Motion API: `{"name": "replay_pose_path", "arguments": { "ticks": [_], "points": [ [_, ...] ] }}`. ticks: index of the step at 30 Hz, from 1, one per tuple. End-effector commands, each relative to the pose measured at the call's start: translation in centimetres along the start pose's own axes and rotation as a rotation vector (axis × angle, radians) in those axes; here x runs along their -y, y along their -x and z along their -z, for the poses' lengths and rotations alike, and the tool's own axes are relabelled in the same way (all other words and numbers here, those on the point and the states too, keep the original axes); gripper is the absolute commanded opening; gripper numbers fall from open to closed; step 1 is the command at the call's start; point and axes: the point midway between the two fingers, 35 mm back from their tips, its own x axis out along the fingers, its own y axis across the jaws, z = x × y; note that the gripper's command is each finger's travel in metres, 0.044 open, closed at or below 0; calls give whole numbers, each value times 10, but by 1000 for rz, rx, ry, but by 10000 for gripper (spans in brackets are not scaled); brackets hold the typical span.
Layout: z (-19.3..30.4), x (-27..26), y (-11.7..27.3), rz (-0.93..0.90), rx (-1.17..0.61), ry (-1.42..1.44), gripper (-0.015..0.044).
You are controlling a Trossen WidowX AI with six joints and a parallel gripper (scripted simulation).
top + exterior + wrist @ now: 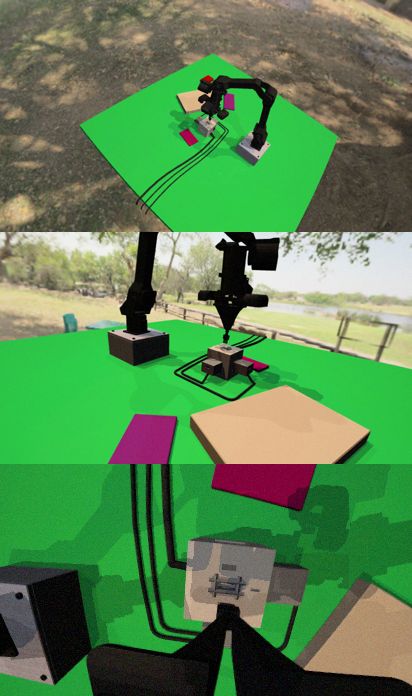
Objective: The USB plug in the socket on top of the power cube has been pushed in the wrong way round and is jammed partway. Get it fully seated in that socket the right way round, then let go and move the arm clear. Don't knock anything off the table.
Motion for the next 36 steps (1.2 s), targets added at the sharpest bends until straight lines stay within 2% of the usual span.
{"name": "replay_pose_path", "arguments": {
  "ticks": [1, 36],
  "points": [
    [0, 0, -1, 0, 6, 3, 0],
    [-2, -1, -5, -1, 32, 4, 0]
  ]
}}
